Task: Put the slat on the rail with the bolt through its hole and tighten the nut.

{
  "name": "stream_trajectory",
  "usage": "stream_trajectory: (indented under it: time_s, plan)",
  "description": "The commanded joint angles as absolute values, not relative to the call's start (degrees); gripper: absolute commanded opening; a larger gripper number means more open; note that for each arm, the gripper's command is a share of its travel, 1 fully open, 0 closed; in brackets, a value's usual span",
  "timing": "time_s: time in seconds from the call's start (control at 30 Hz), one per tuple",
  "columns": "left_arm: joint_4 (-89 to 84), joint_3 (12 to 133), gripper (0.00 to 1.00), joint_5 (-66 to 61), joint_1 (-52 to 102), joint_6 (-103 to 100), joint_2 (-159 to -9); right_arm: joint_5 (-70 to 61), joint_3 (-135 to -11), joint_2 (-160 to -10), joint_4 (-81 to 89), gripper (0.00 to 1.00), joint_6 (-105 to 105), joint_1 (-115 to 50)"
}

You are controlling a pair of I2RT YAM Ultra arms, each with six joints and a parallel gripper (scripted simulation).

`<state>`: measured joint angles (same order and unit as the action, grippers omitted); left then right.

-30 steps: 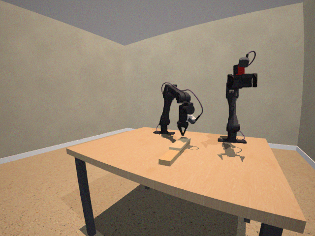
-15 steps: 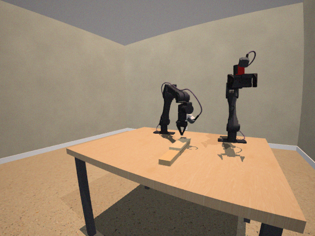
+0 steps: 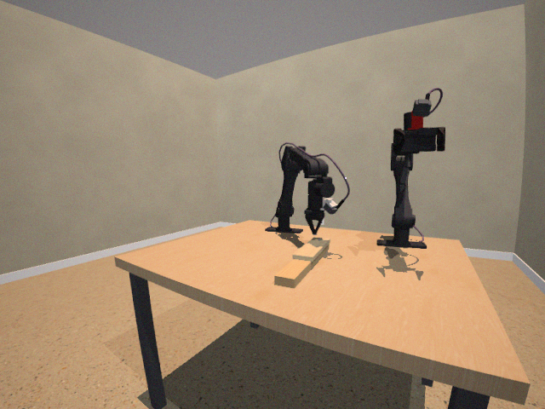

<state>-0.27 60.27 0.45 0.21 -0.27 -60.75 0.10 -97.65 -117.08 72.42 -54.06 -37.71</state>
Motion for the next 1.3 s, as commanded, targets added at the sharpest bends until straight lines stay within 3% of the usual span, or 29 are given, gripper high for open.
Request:
stream_trajectory:
  time_s: [0.0, 1.27]
  plan:
    - [0.28, 60.31, 1.0, 0.02, 0.01, 0.0, -59.87, -0.04, -99.02, -115.46, 72.9, 0.12, -53.22, -38.65]
    - [0.28, 60.31, 1.0, 0.02, 0.01, 0.0, -59.87, -0.02, -98.14, -115.79, 71.61, 0.12, -51.01, -40.92]
